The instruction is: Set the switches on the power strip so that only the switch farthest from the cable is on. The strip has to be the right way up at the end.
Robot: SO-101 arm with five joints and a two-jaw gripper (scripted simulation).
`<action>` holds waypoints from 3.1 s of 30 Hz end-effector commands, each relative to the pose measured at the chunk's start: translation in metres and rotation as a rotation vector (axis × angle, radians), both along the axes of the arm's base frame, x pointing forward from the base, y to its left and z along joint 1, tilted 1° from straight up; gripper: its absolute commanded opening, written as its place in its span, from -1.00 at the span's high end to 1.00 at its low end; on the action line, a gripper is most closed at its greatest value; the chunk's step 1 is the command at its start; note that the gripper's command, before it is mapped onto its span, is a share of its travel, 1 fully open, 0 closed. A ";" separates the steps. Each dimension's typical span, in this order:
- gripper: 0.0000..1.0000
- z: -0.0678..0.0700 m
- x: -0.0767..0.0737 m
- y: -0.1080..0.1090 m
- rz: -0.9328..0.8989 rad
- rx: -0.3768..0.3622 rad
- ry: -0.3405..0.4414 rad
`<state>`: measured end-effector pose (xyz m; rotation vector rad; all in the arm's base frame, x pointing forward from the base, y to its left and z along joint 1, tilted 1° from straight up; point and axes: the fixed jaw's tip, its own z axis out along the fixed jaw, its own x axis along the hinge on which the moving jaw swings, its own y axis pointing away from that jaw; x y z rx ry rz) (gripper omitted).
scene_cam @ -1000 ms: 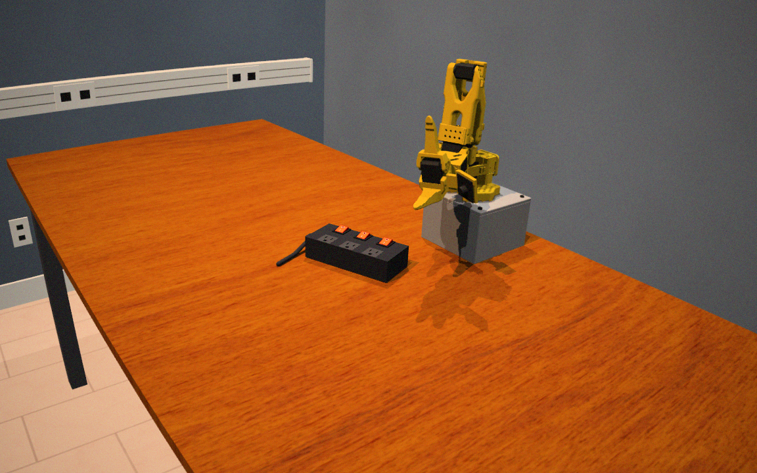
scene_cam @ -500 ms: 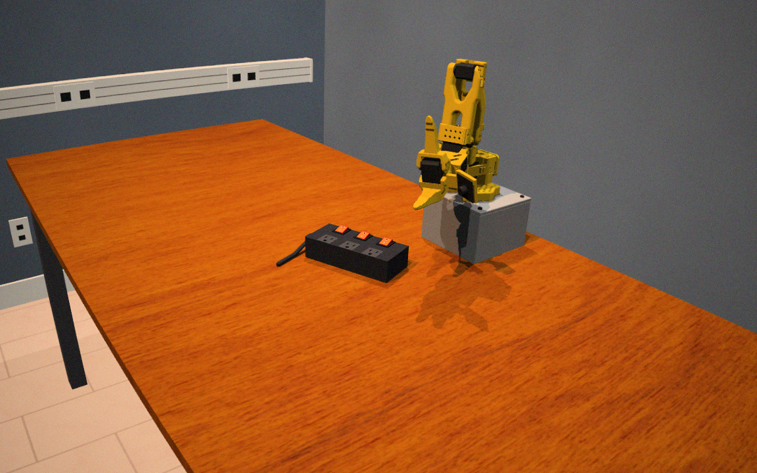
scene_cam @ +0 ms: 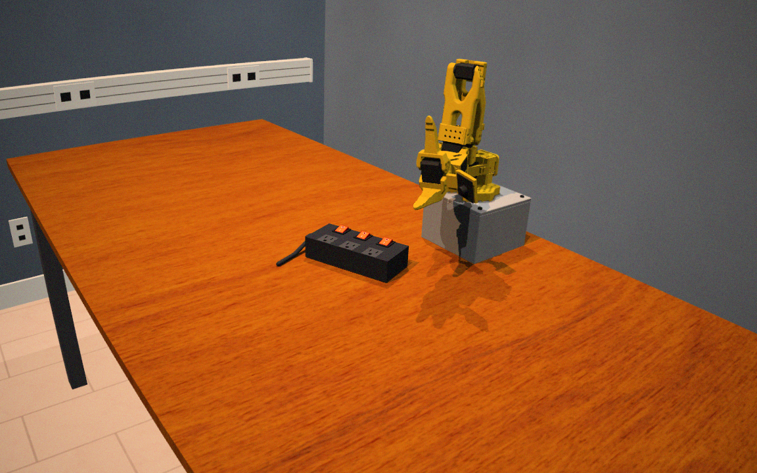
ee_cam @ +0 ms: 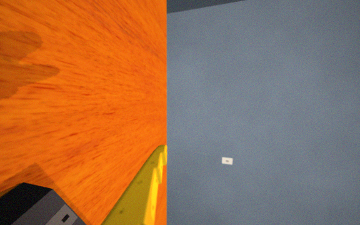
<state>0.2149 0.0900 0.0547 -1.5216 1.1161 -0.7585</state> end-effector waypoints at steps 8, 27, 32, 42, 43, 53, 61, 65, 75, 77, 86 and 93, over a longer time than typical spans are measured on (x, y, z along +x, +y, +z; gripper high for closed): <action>-1.00 0.001 0.000 0.000 0.000 0.002 -0.002; 1.00 -0.001 0.006 -0.002 -0.027 0.027 0.040; 1.00 -0.003 0.012 -0.004 -0.060 0.056 0.088; 1.00 -0.004 0.028 -0.014 -0.178 0.155 0.240; 1.00 -0.004 0.028 -0.014 -0.178 0.155 0.240; 1.00 0.003 0.041 -0.030 -0.345 0.286 0.415; 1.00 0.014 0.042 -0.045 -0.483 0.388 0.535; 1.00 0.023 0.039 -0.055 -0.581 0.458 0.610; 1.00 0.049 0.019 -0.078 -0.823 0.622 0.764; 1.00 0.051 0.016 -0.079 -0.846 0.637 0.776; 1.00 0.067 -0.005 -0.091 -1.000 0.736 0.853; 1.00 0.076 -0.020 -0.096 -1.089 0.791 0.892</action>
